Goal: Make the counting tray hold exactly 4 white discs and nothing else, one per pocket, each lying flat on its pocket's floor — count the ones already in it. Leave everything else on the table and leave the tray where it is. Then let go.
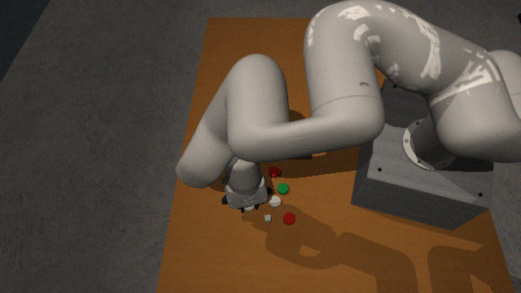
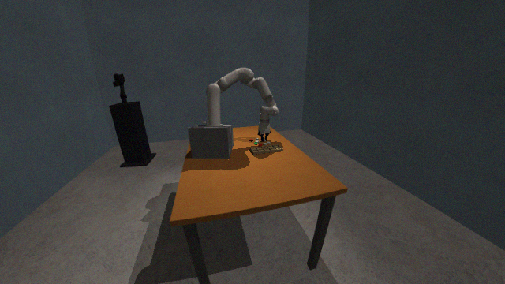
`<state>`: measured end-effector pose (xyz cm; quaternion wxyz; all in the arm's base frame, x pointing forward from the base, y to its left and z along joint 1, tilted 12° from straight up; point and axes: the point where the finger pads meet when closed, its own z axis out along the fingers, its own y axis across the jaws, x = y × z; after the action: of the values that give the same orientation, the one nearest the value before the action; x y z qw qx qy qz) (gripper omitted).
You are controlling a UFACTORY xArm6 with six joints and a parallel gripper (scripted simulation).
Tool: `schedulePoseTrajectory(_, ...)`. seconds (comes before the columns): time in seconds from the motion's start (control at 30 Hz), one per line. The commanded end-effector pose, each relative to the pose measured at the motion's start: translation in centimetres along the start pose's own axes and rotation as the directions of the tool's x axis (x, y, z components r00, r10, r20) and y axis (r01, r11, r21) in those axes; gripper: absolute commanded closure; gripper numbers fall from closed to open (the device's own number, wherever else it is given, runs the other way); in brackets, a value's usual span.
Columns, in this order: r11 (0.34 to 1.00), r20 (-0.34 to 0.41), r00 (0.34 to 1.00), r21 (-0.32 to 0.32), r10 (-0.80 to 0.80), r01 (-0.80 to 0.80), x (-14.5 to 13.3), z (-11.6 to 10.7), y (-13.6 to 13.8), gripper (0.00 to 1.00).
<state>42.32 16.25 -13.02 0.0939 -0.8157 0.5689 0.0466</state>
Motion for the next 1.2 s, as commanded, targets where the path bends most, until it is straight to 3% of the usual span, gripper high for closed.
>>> schedulePoseTrajectory(0.0, 1.000, 0.000, 1.000, 0.003, -0.001, 0.001, 0.0, -0.2, -0.2, 1.00)
schedulePoseTrajectory(1.03, 1.000, 0.000, 1.000, 0.003, -0.001, 0.001, 0.0, -0.2, -0.2, 1.00)
schedulePoseTrajectory(1.1, 1.000, 0.000, 1.000, 0.004, -0.001, 0.001, 0.0, -1.2, -0.2, 1.00)
schedulePoseTrajectory(1.17, 1.000, 0.001, 1.000, 0.004, -0.001, 0.001, 0.0, -3.5, -0.2, 1.00)
